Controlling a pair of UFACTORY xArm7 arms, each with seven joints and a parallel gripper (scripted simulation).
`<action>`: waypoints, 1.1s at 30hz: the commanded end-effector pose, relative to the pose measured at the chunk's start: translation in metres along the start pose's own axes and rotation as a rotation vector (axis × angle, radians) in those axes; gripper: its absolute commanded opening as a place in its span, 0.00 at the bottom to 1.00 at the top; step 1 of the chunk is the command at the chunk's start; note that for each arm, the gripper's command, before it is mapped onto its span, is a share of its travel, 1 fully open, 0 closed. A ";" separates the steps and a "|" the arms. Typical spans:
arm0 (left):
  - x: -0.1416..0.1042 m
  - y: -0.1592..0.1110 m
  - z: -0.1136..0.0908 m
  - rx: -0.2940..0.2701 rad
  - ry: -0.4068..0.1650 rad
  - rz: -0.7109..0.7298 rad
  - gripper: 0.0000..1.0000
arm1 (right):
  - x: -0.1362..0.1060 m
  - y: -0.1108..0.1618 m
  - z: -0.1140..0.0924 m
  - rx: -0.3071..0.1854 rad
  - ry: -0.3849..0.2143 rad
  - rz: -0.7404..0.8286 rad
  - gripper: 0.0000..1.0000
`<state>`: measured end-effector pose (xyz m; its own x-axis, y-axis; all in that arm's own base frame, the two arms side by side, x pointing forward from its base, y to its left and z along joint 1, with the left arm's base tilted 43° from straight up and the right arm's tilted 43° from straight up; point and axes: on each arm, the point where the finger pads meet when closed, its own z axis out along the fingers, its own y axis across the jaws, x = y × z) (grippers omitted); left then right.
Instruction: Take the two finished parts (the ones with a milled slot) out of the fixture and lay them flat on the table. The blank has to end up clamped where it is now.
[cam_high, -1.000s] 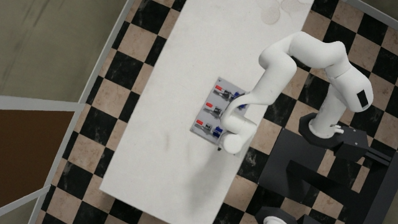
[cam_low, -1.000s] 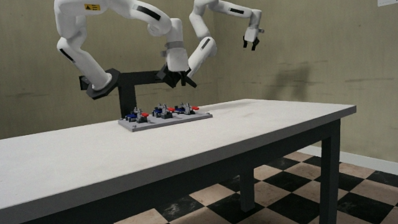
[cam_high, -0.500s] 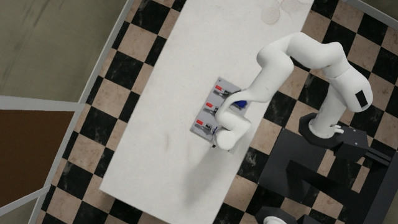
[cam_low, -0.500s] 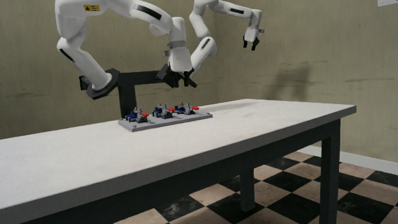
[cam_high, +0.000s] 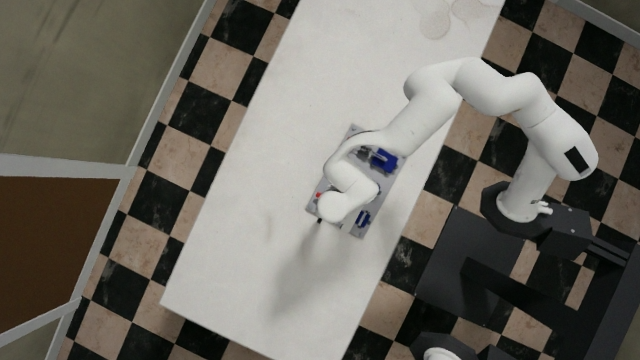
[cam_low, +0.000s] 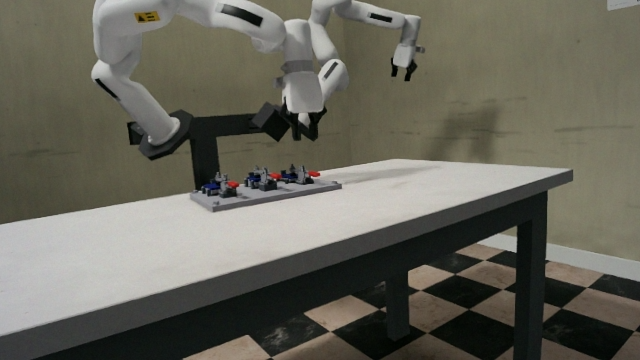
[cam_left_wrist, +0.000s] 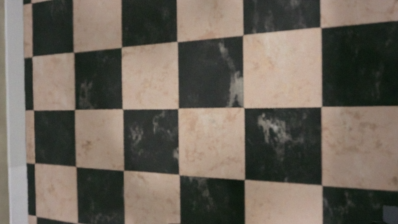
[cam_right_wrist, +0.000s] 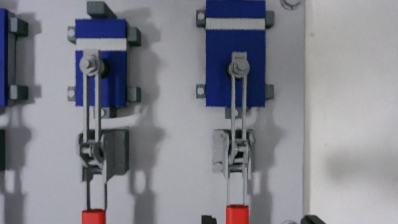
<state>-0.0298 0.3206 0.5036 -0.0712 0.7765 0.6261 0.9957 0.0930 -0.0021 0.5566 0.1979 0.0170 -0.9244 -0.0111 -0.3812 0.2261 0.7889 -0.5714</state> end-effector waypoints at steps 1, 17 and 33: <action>0.001 0.000 -0.002 -0.001 0.004 -0.002 1.00 | -0.020 0.005 -0.003 -0.001 0.003 -0.003 0.48; 0.001 0.000 -0.002 -0.001 0.004 -0.002 1.00 | -0.026 0.005 0.000 0.000 0.003 -0.003 0.48; 0.001 0.000 -0.002 -0.001 0.004 -0.002 1.00 | -0.026 0.005 0.043 0.000 0.003 -0.003 0.48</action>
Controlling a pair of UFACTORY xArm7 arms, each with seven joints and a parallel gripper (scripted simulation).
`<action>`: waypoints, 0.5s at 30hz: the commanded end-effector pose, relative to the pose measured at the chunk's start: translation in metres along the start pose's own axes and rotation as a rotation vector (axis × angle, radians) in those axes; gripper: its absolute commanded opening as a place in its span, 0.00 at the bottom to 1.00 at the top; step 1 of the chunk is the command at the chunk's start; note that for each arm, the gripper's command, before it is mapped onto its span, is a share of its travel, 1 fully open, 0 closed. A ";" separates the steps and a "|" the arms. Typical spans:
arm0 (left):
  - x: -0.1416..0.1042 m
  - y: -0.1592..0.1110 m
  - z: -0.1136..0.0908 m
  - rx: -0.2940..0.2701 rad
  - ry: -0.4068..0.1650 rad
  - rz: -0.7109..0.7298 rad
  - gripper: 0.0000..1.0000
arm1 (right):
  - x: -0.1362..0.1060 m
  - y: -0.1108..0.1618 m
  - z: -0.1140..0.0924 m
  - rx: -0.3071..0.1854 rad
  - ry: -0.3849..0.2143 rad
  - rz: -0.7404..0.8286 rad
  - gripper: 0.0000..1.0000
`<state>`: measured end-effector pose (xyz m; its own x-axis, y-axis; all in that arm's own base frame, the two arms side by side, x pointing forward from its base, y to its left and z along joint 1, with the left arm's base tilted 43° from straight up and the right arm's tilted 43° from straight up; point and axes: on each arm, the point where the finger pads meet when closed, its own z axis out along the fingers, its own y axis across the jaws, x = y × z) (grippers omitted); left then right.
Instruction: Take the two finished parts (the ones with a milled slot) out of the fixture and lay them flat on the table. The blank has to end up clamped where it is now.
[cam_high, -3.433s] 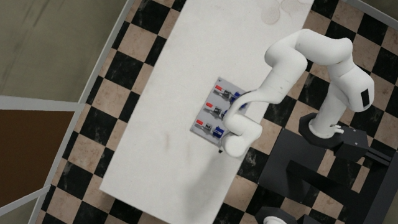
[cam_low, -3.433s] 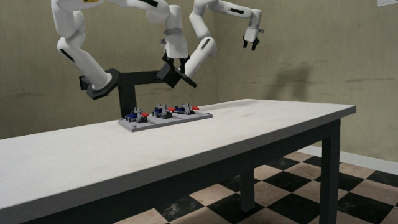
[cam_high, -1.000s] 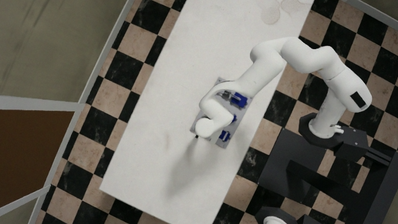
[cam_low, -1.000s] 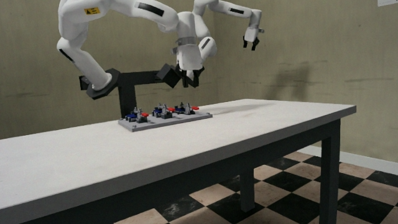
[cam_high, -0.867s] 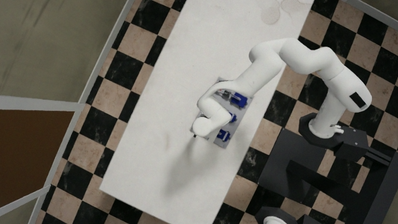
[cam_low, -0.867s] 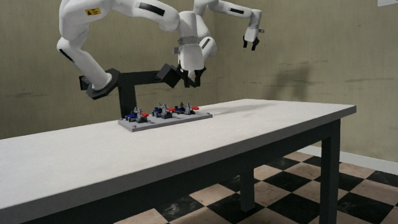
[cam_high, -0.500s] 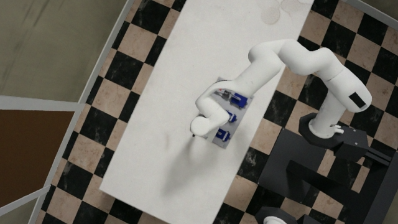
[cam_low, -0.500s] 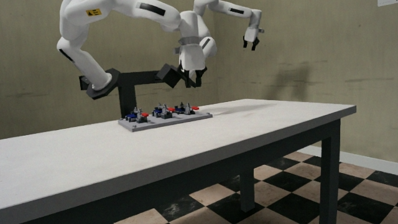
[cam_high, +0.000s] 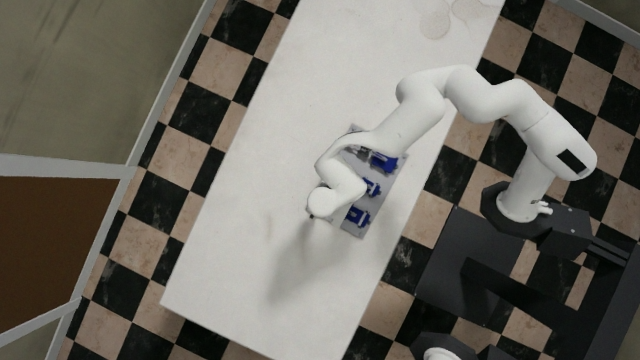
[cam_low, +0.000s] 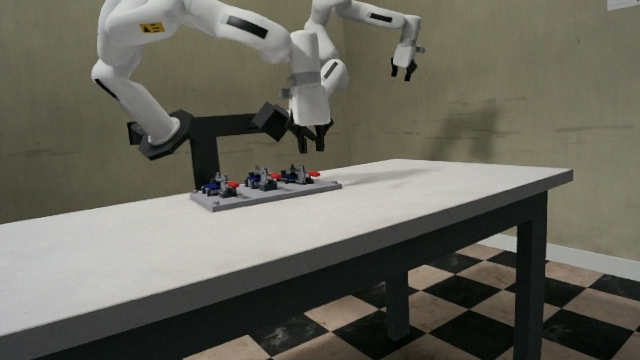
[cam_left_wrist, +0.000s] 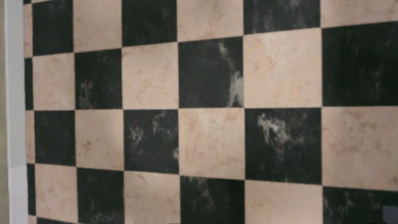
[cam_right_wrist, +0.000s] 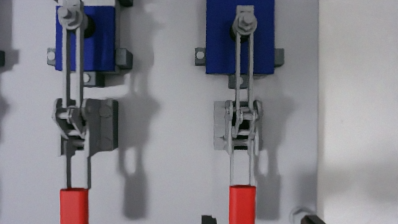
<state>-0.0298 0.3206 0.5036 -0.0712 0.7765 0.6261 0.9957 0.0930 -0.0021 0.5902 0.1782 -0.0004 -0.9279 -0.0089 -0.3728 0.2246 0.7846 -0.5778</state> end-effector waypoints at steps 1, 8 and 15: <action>0.001 0.000 -0.002 -0.001 0.004 -0.002 1.00 | -0.002 0.003 0.012 -0.007 -0.005 0.001 0.48; 0.001 0.000 -0.002 -0.001 0.004 -0.002 1.00 | -0.002 0.003 0.034 -0.007 -0.005 0.001 0.48; 0.001 0.000 -0.002 -0.001 0.004 -0.002 1.00 | -0.002 0.003 0.040 -0.007 -0.005 0.001 0.48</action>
